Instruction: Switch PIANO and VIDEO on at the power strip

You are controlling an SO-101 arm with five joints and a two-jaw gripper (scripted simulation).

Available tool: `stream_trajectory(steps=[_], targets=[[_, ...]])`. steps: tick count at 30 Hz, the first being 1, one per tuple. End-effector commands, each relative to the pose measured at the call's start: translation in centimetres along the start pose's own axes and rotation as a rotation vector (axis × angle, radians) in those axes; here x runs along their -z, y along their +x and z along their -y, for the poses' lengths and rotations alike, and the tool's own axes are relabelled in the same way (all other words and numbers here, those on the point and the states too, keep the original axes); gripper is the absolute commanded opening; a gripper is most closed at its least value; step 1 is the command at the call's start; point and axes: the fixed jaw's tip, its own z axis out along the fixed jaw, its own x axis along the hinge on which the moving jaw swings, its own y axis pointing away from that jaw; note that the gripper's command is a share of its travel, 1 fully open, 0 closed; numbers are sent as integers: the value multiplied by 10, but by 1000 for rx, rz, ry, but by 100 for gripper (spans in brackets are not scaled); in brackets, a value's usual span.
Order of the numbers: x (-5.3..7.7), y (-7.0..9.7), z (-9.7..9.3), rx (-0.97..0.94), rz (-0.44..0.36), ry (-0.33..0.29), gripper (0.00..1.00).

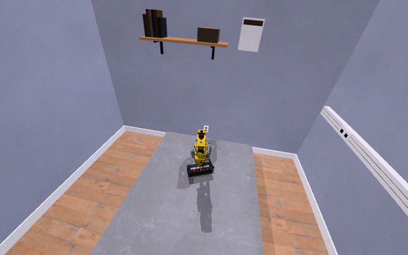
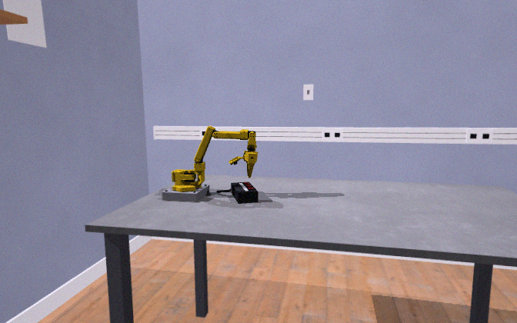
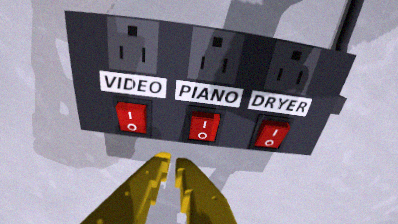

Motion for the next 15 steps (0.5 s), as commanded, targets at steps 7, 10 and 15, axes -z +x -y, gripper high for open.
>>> stream_trajectory(steps=[7, 10, 15], targets=[[0, 26, -9, 283, -68, -25, 0], [0, 35, -11, 385, -92, -40, 0], [-1, 43, -14, 486, -114, -58, 0]])
